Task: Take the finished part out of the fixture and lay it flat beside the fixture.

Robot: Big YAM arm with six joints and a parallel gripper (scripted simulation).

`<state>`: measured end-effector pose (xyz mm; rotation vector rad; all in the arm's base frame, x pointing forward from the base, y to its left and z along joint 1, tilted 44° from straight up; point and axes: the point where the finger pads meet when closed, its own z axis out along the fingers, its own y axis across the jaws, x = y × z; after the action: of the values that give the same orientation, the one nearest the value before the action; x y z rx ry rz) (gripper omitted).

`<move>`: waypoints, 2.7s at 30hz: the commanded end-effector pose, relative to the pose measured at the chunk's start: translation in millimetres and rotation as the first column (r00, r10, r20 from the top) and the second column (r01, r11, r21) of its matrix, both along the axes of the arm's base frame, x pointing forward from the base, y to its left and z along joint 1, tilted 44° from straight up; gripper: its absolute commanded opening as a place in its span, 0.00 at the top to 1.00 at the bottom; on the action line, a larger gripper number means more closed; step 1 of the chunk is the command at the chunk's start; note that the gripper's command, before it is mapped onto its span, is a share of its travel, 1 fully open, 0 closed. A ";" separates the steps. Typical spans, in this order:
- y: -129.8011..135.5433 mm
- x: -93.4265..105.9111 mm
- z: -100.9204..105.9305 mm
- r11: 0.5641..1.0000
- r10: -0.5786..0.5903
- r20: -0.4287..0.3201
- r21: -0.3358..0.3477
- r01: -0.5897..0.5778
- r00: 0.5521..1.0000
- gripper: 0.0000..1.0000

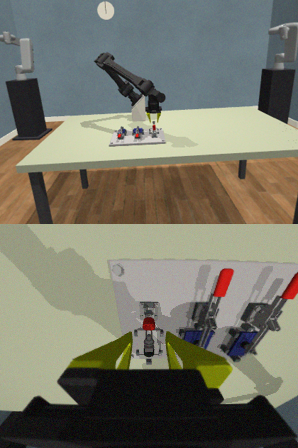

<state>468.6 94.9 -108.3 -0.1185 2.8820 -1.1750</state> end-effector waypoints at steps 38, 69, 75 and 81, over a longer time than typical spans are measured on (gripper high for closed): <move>-3.3 16.1 -5.1 1.000 -0.025 0.029 0.008 0.025 0.999 0.55; -3.9 15.3 -5.6 1.000 -0.023 0.026 0.007 0.023 0.999 0.08; -5.4 13.2 -7.1 1.000 -0.019 0.019 0.005 0.019 1.000 0.08; -6.6 11.5 -8.0 1.000 -0.017 0.013 0.003 0.017 1.000 0.08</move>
<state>469.5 94.0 -109.4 -0.1127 2.8799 -1.1726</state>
